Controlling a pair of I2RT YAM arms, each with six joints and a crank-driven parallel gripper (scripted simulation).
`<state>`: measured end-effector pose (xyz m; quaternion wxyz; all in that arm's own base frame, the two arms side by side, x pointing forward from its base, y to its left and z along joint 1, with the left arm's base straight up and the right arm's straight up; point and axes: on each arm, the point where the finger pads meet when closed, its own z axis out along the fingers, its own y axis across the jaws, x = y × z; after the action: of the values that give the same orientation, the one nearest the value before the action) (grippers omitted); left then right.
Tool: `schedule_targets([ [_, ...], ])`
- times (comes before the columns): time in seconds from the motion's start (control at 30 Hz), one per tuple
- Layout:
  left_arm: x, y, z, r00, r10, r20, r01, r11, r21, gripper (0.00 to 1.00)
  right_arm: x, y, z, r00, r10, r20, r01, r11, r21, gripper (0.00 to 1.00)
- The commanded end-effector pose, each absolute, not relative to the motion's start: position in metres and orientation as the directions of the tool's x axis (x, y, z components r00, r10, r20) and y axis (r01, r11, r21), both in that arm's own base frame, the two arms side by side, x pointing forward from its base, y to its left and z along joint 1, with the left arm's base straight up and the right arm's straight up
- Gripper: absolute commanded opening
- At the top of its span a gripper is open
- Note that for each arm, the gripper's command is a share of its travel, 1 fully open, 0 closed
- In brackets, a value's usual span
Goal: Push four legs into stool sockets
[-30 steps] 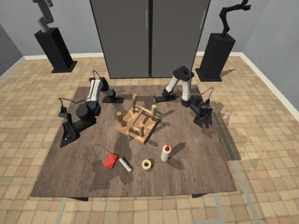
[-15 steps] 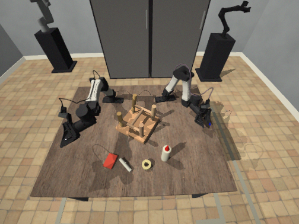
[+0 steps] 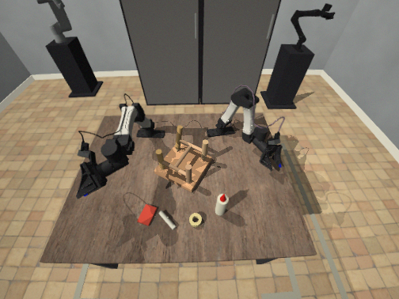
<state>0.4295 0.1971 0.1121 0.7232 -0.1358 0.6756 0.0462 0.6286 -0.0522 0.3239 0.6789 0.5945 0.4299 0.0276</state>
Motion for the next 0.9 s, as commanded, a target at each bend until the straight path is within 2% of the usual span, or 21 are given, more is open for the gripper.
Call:
schedule_targets([
  [0.0,0.43,0.197,0.116,0.093,-0.111,-0.99,-0.249,0.96,-0.131,0.74,0.627,-0.052,0.331,0.637,0.549,-0.54,0.461,0.29,0.839,0.74],
  [0.4,0.43,0.197,0.116,0.093,-0.111,-0.99,-0.249,0.96,-0.131,0.74,0.627,-0.052,0.331,0.637,0.549,-0.54,0.461,0.29,0.839,0.74],
  [0.43,0.442,0.189,0.13,0.094,-0.078,-0.993,-0.208,0.973,-0.096,0.74,0.622,-0.051,0.338,0.625,0.555,-0.549,0.463,0.302,0.833,0.74],
  [0.57,0.446,0.179,0.099,-0.072,-0.035,-0.997,-0.141,0.99,-0.025,0.74,0.624,-0.049,0.327,0.58,0.565,-0.588,0.493,0.331,0.805,0.74],
  [0.63,0.446,0.179,0.099,-0.072,-0.035,-0.997,-0.141,0.99,-0.025,0.74,0.624,-0.049,0.327,0.58,0.565,-0.588,0.493,0.331,0.805,0.74],
  [0.77,0.45,0.157,0.073,-0.254,0.062,-0.965,0.021,0.998,0.059,0.74,0.624,-0.047,0.325,0.528,0.578,-0.622,0.51,0.371,0.776,0.74],
  [0.87,0.456,0.159,0.085,-0.23,0.073,-0.97,0.018,0.997,0.071,0.74,0.623,-0.046,0.325,0.527,0.578,-0.623,0.51,0.372,0.776,0.74],
])
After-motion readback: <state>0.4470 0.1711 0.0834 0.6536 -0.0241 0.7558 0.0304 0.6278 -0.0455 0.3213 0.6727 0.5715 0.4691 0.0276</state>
